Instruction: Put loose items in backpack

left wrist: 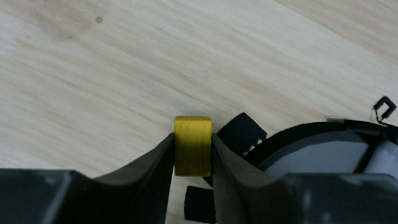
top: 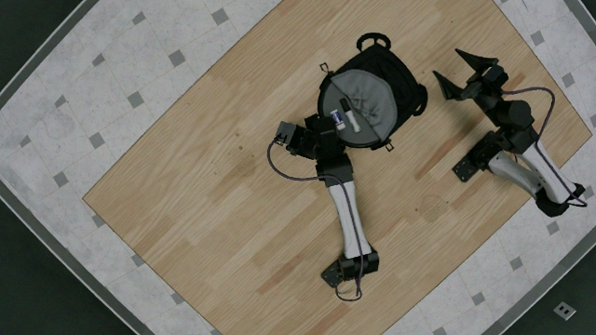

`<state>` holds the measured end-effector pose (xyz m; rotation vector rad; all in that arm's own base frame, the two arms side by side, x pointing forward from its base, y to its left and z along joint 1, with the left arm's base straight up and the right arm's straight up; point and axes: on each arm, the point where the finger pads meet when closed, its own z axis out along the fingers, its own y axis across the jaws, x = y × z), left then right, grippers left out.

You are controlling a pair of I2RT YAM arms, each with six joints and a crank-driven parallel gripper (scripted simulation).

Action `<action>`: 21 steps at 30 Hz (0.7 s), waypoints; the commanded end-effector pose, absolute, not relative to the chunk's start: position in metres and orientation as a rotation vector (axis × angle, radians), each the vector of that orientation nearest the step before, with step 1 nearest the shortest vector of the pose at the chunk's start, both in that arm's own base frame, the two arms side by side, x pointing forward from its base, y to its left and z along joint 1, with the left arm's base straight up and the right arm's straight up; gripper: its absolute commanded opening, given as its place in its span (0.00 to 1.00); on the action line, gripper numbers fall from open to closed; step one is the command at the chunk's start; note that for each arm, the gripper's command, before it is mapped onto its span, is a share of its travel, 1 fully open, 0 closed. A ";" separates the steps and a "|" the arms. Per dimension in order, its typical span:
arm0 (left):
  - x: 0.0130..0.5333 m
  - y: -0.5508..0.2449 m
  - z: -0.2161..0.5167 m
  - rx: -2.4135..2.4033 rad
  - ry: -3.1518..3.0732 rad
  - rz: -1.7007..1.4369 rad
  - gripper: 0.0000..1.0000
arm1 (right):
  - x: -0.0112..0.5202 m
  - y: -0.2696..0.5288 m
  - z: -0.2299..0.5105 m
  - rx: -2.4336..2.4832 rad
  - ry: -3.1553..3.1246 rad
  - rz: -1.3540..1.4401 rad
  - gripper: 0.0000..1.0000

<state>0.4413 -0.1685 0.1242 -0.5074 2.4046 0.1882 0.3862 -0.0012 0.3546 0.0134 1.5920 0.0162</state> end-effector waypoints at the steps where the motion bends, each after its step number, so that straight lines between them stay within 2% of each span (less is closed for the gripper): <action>1: 0.457 -0.209 0.133 -0.322 2.409 0.090 0.19 | 0.385 -0.001 0.360 0.011 1.578 0.016 0.90; 11: 0.465 -0.305 0.129 0.130 2.444 -0.051 0.19 | 0.385 -0.001 0.360 0.011 1.578 0.016 0.90; 21: 0.472 -0.356 0.123 0.347 2.426 -0.129 0.19 | 0.385 -0.001 0.360 0.011 1.578 0.016 0.90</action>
